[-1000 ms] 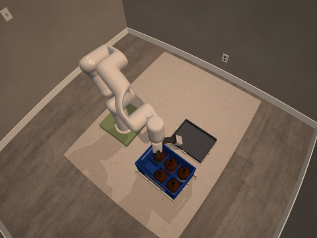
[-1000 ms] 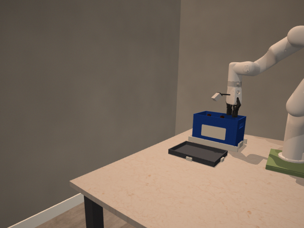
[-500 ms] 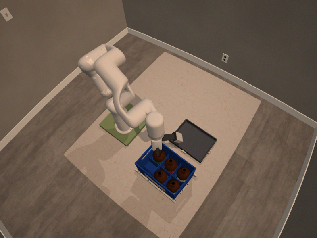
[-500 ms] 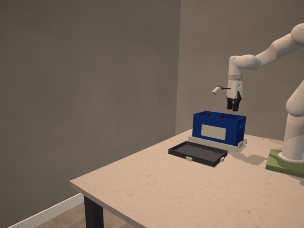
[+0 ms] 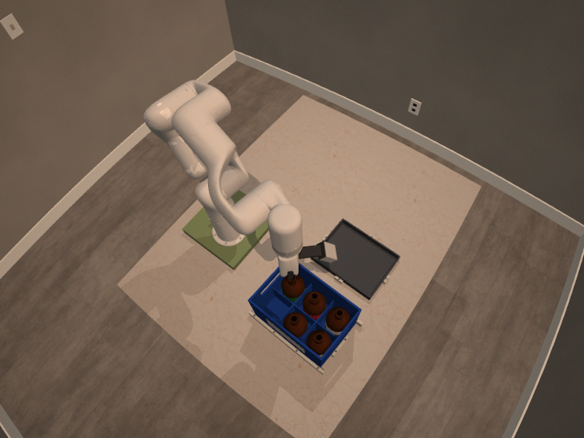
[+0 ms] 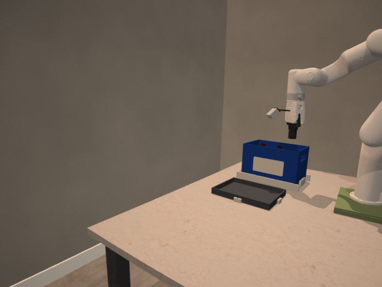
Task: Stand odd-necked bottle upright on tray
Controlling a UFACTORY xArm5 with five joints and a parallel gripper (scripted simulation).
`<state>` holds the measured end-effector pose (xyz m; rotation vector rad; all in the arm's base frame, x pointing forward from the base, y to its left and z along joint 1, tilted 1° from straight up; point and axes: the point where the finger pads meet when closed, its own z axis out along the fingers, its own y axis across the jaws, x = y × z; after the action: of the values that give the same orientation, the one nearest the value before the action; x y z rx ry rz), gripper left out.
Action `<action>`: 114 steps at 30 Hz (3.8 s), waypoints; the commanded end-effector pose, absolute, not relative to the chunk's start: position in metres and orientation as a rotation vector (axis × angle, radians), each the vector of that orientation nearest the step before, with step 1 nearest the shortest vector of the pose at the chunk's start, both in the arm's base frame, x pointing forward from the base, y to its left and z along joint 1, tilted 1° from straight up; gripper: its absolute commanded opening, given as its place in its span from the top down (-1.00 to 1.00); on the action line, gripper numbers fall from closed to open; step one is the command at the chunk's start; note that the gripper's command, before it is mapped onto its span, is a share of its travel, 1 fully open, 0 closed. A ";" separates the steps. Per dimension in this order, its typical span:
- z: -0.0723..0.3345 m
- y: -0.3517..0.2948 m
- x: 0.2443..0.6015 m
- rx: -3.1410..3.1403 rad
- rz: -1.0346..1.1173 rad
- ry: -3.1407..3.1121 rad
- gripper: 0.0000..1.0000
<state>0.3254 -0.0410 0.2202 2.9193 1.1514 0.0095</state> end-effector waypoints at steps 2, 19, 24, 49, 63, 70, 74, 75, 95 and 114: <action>0.222 -0.041 0.326 2.918 0.015 1.151 1.00; 0.222 -0.041 0.326 2.918 0.015 1.151 1.00; 0.222 -0.041 0.326 2.918 0.015 1.151 1.00; 0.223 -0.047 0.415 2.918 0.015 1.151 -0.30; 0.223 -0.047 0.415 2.918 0.015 1.151 -0.30; 0.223 -0.047 0.415 2.918 0.015 1.151 -0.30; 0.223 -0.047 0.415 2.918 0.015 1.151 -0.30; 0.223 -0.047 0.415 2.918 0.015 1.151 -0.30; 0.218 -0.046 0.415 2.918 0.015 1.151 -0.30; 0.198 -0.046 0.415 2.918 0.015 1.151 -0.30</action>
<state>0.4139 -0.0462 0.2015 2.9194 1.1515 0.0097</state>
